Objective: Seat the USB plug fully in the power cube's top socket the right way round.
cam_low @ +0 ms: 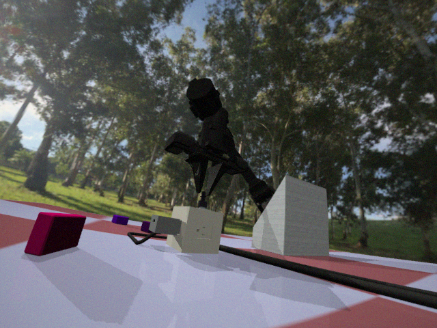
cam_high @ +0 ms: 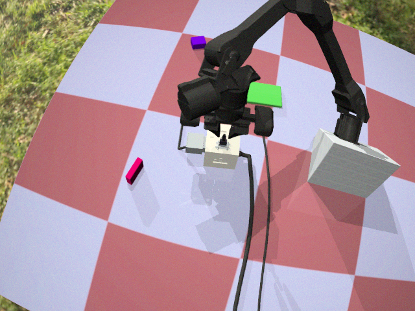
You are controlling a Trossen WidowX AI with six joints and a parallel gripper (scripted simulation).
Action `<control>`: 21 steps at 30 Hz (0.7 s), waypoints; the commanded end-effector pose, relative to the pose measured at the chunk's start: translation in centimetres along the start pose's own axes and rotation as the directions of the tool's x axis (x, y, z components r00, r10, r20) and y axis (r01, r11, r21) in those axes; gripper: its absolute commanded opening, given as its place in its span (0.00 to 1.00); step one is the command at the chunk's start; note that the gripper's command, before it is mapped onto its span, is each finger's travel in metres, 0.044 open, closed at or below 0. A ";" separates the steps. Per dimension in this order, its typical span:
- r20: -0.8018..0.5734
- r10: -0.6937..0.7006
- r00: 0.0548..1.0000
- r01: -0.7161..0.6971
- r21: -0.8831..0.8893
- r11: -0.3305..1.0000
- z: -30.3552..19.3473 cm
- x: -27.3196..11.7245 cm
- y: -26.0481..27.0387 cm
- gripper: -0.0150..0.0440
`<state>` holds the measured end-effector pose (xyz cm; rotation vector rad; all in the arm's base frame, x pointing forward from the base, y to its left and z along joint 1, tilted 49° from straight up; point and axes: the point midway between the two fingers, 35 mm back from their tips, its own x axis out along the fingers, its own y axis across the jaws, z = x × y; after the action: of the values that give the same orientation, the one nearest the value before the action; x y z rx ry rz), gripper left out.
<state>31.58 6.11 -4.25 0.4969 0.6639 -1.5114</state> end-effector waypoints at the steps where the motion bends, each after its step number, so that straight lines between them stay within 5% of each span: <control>1: 0.000 0.001 1.000 -0.001 0.001 1.000 0.0 0.0 0.0 0.28; 21: 0.000 0.001 1.000 -0.001 0.000 1.000 0.0 -0.1 0.0 0.25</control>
<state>31.60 6.11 -4.24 0.4972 0.6629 -1.5107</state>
